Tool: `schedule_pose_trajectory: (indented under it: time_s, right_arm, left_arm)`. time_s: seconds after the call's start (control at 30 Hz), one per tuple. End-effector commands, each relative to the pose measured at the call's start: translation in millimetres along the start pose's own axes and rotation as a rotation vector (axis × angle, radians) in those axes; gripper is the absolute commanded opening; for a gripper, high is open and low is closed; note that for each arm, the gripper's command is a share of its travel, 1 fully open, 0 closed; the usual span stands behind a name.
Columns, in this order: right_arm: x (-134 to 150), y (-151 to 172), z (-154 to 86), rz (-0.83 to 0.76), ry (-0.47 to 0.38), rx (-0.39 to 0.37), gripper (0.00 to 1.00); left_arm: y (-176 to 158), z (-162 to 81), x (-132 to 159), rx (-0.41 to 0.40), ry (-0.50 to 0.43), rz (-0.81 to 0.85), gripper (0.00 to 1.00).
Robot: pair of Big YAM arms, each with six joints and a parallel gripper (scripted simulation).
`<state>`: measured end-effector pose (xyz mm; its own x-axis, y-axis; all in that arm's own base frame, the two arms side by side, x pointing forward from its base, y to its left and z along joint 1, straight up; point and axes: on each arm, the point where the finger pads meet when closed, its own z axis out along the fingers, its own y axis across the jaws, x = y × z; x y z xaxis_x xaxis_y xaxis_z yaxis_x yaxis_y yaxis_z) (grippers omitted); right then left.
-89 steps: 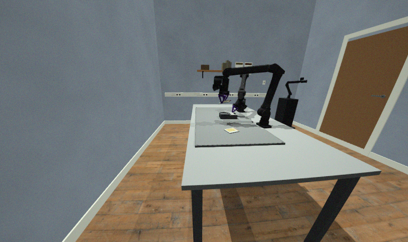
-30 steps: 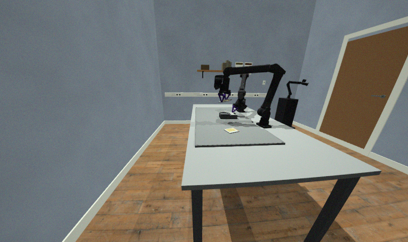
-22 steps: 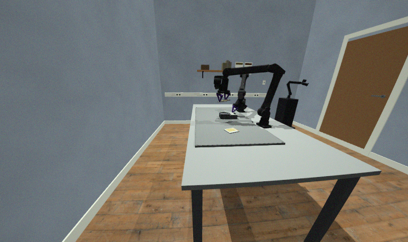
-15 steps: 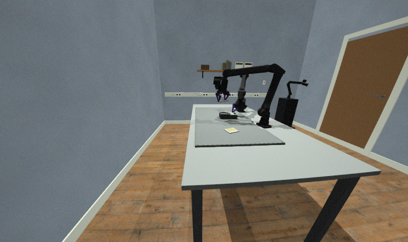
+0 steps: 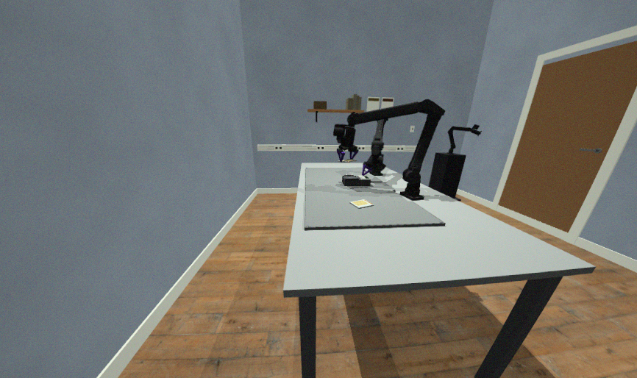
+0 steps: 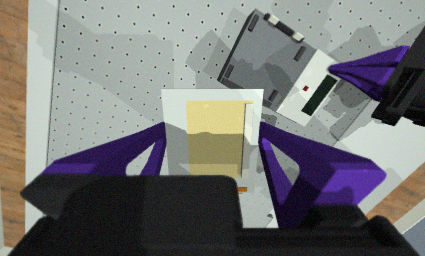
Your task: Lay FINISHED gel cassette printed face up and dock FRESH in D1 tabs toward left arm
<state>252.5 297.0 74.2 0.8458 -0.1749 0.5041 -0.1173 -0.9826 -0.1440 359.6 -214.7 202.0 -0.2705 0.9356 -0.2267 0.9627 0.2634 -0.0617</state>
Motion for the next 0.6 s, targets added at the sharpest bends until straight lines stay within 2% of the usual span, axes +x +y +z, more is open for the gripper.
schedule_pose_trajectory:
  time_s: [0.0, 0.37, 0.57]
  right_arm:
    - [-41, 43, 38, -0.069, -0.093, -0.123, 0.0]
    - [-41, 43, 38, -0.069, -0.093, -0.123, 0.0]
    - [-41, 43, 38, -0.069, -0.093, -0.123, 0.0]
  left_arm:
    - [-1, 8, -8, -0.014, -0.003, -0.043, 0.0]
    - [-3, 22, -1, -0.017, -0.001, -0.075, 0.0]
    - [-3, 22, -1, -0.017, -0.001, -0.075, 0.0]
